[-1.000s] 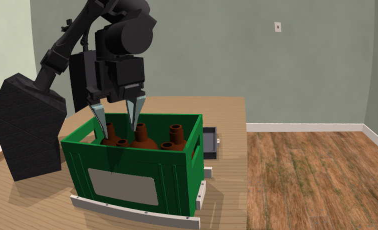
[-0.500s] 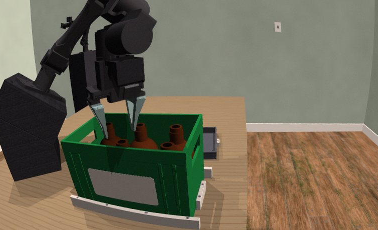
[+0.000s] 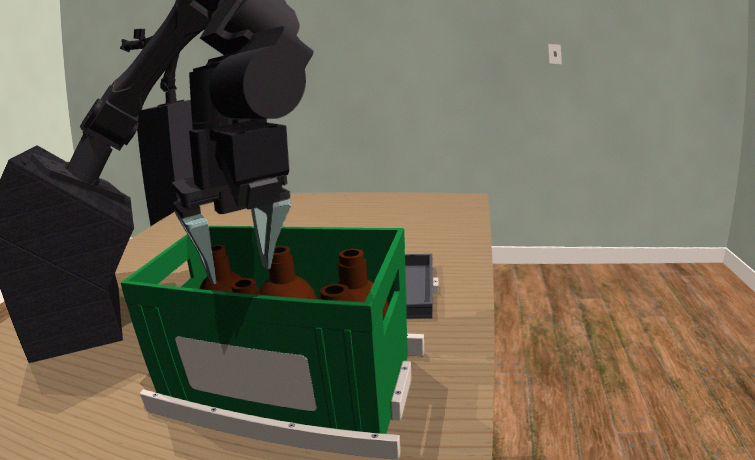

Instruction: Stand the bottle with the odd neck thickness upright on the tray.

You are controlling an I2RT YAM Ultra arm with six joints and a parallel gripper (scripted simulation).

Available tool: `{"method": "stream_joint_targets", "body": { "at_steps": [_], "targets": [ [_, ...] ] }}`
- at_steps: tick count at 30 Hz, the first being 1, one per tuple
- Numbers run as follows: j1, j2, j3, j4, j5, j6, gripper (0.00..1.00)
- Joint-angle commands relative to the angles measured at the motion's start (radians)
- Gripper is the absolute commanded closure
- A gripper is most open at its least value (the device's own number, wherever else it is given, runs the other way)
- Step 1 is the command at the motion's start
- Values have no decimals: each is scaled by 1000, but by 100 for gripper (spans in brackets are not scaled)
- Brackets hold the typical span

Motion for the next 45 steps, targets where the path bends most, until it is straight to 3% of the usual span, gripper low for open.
{"method": "stream_joint_targets", "body": {
  "at_steps": [1, 7, 8, 13, 45],
  "targets": [
    [-7, 7, -22, 31, 9, 15, 39],
    [2, 17, -24, 48, 10, 23, 39],
    [-7, -16, -19, 53, 11, 26, 39],
    [16, 26, -32, 75, 12, 36, 39],
    [29, 46, -49, 133, 15, 65, 39]
  ]
}}
